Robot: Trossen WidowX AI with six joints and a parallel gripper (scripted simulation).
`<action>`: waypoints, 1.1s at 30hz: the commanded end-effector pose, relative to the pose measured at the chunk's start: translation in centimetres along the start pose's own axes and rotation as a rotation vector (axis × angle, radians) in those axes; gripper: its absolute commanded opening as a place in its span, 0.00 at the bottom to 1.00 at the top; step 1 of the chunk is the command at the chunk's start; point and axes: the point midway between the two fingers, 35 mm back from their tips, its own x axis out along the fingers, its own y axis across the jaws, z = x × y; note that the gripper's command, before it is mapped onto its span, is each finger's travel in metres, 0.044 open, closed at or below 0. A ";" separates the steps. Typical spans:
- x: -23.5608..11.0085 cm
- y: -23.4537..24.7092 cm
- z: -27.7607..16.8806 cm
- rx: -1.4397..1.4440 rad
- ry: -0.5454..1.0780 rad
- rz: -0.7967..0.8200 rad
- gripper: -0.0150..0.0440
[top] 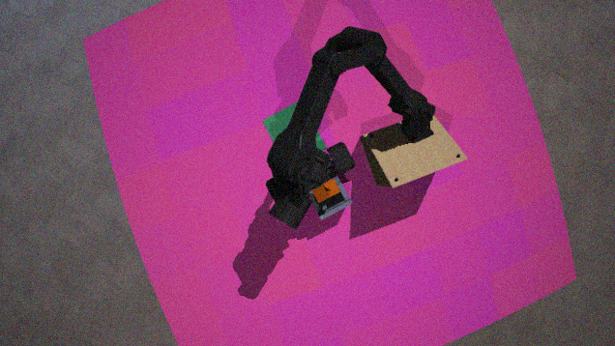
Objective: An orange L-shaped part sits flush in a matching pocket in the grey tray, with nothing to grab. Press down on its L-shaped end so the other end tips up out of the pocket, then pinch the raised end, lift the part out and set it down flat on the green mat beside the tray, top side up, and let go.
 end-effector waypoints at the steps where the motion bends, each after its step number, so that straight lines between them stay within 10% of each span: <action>1: 0.1 -0.3 2.2 -0.004 -0.005 0.001 0.25; 33: 0.0 -1.4 13.8 -0.004 -0.010 0.000 0.25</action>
